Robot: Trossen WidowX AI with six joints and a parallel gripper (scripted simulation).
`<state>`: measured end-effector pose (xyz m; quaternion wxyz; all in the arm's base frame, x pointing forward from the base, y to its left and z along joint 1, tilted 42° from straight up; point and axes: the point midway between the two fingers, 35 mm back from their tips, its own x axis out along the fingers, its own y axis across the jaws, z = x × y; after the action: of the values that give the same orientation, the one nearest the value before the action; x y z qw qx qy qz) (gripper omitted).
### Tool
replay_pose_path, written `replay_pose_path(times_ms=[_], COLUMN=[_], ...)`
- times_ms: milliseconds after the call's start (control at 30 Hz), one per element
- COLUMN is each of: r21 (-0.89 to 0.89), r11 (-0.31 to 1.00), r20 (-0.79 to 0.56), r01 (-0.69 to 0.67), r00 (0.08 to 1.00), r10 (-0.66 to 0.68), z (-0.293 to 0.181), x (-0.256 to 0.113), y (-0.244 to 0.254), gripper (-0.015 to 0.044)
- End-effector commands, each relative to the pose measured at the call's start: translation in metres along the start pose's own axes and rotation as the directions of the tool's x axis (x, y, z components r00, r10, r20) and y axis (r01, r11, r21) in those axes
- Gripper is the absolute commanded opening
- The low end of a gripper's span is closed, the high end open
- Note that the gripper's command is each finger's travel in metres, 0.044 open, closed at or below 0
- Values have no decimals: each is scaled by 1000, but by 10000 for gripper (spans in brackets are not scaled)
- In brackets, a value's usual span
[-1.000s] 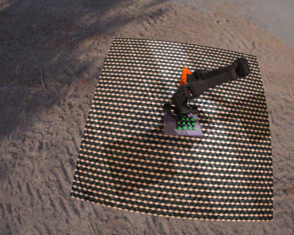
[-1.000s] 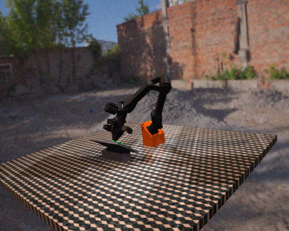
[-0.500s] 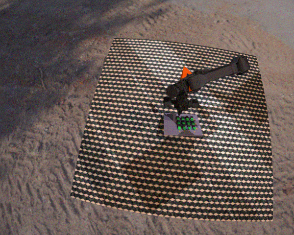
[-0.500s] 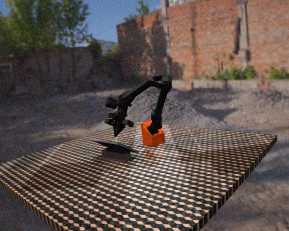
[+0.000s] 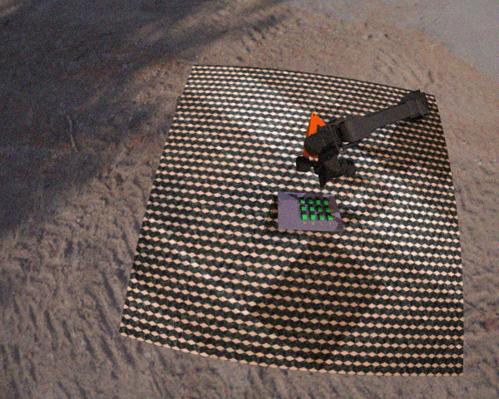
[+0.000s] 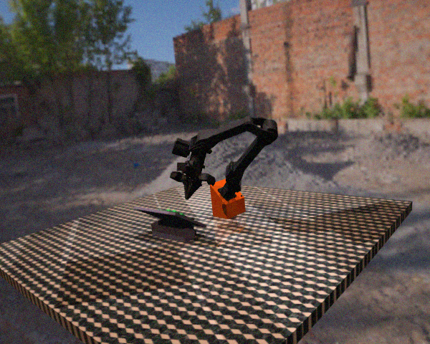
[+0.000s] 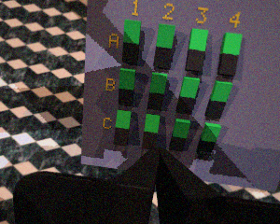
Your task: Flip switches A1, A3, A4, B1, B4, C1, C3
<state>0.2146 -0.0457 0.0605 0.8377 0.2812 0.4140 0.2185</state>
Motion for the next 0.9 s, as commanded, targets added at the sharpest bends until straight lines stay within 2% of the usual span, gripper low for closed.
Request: replay_pose_path(times_ms=[0,200,400,867], r21=[8,8,8,8], r11=[1000,1000,1000,1000], r20=[-2,-2,25,27], r01=[-5,-5,-6,-8], r00=[1000,1000,1000,1000], r10=[5,5,6,8], z=[-19,-22,-23,-23], x=[2,4,37,50], y=[27,31,31,32], gripper=[0,0,0,0])
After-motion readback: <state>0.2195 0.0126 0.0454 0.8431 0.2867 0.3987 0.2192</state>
